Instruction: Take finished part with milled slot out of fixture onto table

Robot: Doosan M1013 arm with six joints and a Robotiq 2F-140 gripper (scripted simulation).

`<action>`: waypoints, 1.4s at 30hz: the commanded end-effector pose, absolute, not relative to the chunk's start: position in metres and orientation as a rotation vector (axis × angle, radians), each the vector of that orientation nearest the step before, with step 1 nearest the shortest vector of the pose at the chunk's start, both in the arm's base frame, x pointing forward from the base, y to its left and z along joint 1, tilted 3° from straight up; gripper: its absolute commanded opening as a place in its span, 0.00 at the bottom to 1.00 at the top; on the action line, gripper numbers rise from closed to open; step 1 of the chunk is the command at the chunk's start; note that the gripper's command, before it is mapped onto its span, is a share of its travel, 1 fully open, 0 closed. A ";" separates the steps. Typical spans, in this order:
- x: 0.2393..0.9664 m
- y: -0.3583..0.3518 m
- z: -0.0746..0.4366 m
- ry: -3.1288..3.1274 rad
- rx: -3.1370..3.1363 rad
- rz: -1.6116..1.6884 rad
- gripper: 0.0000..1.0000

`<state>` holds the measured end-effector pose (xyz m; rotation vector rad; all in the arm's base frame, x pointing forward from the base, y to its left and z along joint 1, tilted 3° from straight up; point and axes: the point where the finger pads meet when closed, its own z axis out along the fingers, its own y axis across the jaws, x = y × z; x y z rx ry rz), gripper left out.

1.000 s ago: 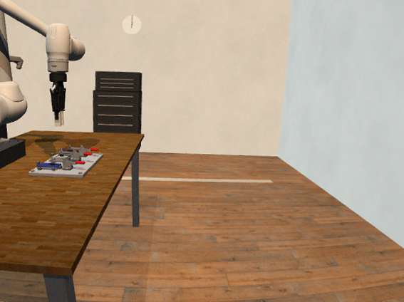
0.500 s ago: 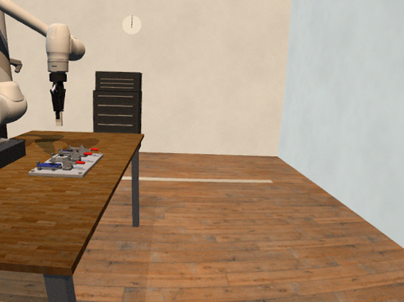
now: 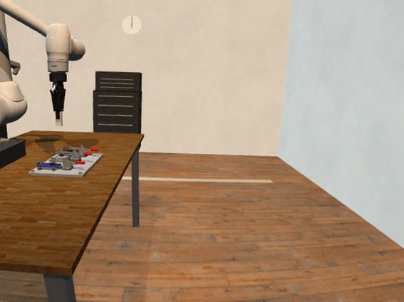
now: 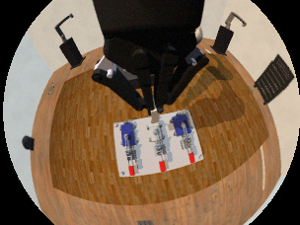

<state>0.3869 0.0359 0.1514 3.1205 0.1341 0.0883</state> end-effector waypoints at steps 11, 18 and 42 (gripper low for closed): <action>0.383 0.035 0.150 0.128 3.119 0.077 0.00; 0.383 0.035 0.150 0.128 3.119 0.078 0.00; 0.383 0.035 0.150 0.127 3.120 0.078 0.58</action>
